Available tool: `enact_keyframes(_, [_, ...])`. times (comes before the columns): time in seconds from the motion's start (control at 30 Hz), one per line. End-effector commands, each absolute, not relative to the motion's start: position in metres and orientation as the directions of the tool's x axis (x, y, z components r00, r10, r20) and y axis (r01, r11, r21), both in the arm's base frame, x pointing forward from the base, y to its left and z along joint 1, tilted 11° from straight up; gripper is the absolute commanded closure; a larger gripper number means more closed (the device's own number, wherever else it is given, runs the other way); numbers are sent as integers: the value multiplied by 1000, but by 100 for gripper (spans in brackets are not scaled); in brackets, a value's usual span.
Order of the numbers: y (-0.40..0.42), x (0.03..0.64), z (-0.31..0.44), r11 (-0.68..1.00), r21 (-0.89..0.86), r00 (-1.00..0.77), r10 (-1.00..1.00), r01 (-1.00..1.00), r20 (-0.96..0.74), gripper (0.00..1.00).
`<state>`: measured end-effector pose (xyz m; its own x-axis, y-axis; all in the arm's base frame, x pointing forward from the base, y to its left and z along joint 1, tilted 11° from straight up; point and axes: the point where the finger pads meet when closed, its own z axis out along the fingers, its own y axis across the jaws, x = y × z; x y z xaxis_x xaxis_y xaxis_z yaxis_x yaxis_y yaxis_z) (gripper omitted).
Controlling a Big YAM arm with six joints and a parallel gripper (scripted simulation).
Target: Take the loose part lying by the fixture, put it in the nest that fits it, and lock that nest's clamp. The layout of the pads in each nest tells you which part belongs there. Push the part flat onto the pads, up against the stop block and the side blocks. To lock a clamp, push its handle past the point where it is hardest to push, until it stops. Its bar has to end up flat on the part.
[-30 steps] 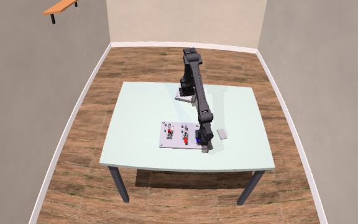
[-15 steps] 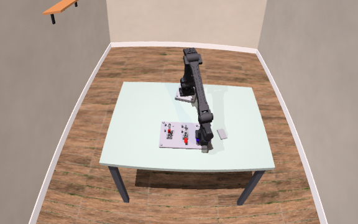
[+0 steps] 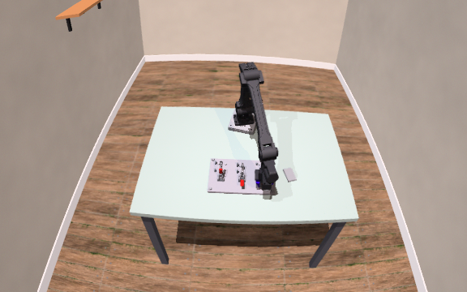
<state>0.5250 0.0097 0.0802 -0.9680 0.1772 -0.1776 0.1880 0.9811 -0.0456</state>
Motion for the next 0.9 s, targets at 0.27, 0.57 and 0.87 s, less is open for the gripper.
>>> enact_keyframes(0.27, [5,534,102,981,-31,-957,180,192,-227,55])
enact_keyframes(0.57, [6,540,113,981,-29,-955,180,192,-234,55])
enact_keyframes(0.87, [7,542,116,981,-27,-954,180,192,-241,55])
